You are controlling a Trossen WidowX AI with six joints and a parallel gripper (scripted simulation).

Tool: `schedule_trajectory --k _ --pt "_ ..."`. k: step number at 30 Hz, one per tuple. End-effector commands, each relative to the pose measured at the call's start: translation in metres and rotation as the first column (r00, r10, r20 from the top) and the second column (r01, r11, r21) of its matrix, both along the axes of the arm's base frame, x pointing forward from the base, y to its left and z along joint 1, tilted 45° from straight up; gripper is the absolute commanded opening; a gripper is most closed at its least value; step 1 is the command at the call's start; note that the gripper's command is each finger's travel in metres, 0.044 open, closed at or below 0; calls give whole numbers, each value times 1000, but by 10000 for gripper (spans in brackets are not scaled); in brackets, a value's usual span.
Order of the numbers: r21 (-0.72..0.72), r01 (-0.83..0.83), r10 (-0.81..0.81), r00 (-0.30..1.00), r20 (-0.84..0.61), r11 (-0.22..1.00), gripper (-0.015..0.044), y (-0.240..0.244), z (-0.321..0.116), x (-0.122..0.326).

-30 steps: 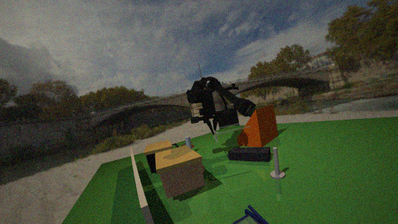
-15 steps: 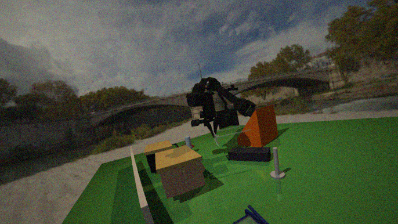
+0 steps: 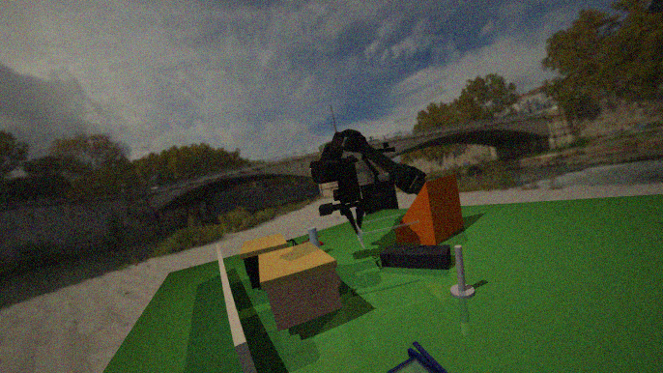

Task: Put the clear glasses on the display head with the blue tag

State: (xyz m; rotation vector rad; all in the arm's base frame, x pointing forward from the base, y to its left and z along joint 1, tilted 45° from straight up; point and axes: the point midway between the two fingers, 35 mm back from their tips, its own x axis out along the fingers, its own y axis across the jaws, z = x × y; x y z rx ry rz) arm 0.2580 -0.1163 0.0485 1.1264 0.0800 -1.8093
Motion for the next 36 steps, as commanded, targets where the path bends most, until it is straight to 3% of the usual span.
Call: schedule_trajectory --k 1,36 --pt "-5 -1 1 1000 -9 1000 0 -3 -4 -3" --pt "-8 -1 1 1000 -9 1000 0 -25 -24 -7"
